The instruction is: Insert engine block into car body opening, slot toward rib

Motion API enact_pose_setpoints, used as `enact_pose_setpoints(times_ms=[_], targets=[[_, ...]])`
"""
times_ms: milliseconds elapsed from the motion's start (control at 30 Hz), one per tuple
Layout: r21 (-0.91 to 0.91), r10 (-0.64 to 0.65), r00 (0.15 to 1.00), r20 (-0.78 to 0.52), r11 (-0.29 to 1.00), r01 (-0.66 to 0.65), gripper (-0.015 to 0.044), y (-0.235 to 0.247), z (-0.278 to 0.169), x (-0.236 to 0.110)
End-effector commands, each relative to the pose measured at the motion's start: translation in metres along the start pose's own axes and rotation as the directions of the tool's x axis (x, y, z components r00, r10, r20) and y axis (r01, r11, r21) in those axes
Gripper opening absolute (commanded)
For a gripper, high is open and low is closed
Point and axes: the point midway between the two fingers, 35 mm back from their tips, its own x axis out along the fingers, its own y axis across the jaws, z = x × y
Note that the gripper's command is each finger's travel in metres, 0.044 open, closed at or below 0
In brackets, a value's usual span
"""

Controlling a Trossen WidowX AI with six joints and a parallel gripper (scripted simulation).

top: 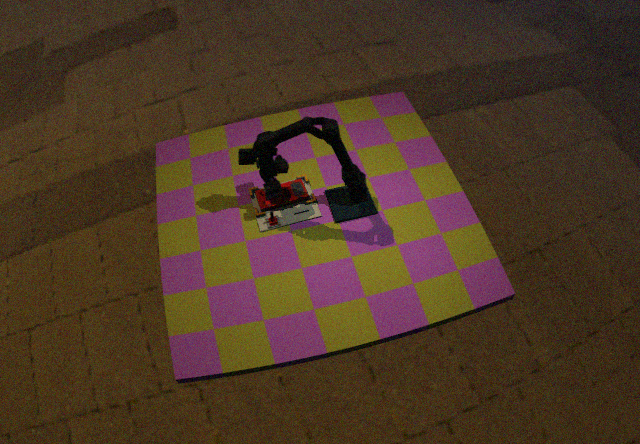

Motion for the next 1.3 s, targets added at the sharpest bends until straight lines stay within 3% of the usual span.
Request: enact_pose_setpoints(times_ms=[0,1267], targets=[[-0.006,0.004,1.000,0.001,1.000,-0.004,0.0158,0.0006,0.0000,0.0011],[-0.001,0.004,1.000,0.001,1.000,-0.004,0.0158,0.0006,-0.0001,0.0058]])
